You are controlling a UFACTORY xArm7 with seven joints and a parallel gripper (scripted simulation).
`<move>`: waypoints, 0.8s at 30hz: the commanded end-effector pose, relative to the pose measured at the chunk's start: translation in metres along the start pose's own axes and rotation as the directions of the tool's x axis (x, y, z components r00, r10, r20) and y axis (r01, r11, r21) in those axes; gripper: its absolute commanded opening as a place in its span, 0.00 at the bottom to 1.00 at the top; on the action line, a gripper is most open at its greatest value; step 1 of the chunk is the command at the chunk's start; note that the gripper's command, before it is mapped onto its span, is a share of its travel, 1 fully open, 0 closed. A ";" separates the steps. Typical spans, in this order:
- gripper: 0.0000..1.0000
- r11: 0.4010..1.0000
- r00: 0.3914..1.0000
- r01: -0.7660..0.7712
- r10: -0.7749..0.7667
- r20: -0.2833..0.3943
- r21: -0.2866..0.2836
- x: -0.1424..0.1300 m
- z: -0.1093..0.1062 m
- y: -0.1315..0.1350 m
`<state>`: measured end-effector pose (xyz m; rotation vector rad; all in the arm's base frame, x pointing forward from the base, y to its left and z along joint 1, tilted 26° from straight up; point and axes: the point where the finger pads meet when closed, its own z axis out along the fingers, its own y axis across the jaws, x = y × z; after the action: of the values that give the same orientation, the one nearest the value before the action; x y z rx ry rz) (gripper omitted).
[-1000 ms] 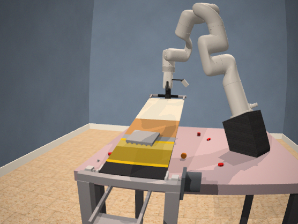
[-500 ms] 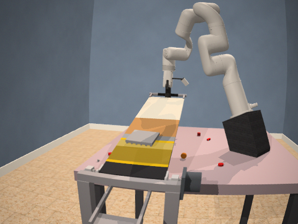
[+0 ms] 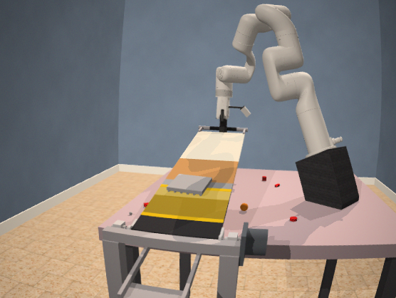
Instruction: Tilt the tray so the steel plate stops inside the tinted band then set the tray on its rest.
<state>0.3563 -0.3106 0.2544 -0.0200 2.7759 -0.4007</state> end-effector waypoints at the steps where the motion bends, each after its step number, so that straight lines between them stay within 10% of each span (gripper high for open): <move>1: 0.00 1.000 1.000 0.000 0.000 0.002 0.003 -0.001 -0.001 -0.001; 7: 0.00 1.000 1.000 0.000 0.000 0.002 0.003 -0.001 -0.081 0.017; 13: 0.00 1.000 1.000 0.000 0.000 0.002 0.003 -0.001 -0.007 0.000; 24: 0.00 1.000 1.000 0.000 0.000 0.002 0.003 -0.001 -0.001 -0.001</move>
<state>0.3560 -0.3101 0.2552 -0.0199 2.7745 -0.4006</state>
